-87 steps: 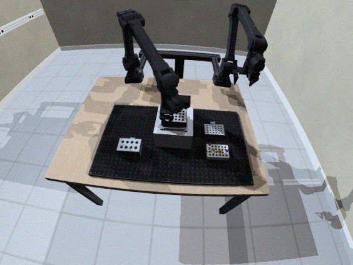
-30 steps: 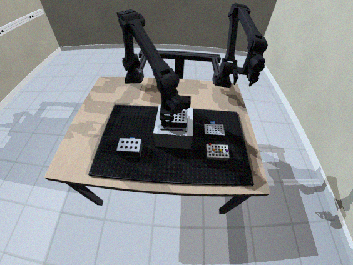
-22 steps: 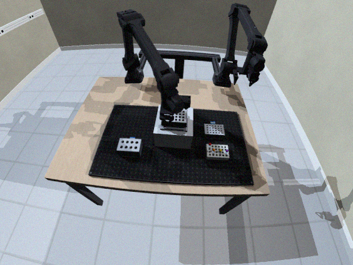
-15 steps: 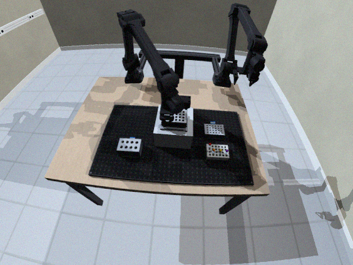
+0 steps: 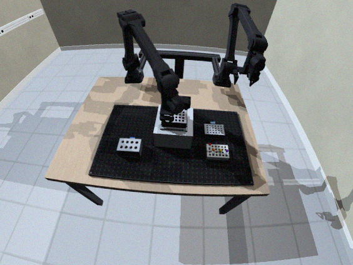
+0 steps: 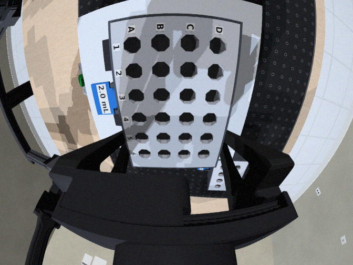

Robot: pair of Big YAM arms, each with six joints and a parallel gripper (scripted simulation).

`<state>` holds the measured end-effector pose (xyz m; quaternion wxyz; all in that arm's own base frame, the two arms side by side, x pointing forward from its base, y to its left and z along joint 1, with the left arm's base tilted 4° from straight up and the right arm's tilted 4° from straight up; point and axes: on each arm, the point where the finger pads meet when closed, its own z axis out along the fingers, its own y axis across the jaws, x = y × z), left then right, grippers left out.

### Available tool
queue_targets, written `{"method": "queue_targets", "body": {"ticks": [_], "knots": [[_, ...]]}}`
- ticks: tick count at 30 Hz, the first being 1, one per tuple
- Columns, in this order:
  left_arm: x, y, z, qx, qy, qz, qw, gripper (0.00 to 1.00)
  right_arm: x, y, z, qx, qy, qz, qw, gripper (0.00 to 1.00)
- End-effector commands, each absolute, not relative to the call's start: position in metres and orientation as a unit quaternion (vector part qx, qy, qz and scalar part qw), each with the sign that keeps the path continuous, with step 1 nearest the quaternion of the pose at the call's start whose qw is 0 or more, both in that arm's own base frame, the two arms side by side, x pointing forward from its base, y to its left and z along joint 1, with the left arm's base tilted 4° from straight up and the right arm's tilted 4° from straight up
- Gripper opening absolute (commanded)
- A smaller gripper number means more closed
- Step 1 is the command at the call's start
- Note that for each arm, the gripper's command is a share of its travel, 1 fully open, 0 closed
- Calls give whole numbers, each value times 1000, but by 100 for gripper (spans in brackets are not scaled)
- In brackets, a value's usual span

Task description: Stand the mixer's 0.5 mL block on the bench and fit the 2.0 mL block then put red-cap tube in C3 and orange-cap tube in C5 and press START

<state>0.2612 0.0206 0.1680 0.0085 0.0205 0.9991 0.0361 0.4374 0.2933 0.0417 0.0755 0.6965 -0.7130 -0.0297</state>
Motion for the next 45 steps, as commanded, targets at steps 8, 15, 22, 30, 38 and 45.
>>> {"method": "queue_targets", "body": {"ticks": [8,15,22,30,38,45], "knots": [[276,18,186,23,999,35,32,100,459,324,109,711,-703,-22,-3,0],[276,18,186,23,999,35,31,100,459,324,112,711,-703,-22,-5,0],[276,18,186,23,999,35,31,100,459,324,113,711,-703,-22,-6,0],[275,18,185,23,999,35,30,100,458,323,100,710,-704,-24,7,0],[275,18,185,23,999,35,29,100,453,319,75,709,-704,-27,26,0],[274,18,185,23,999,35,28,100,470,309,76,702,-711,-18,38,0]]}}
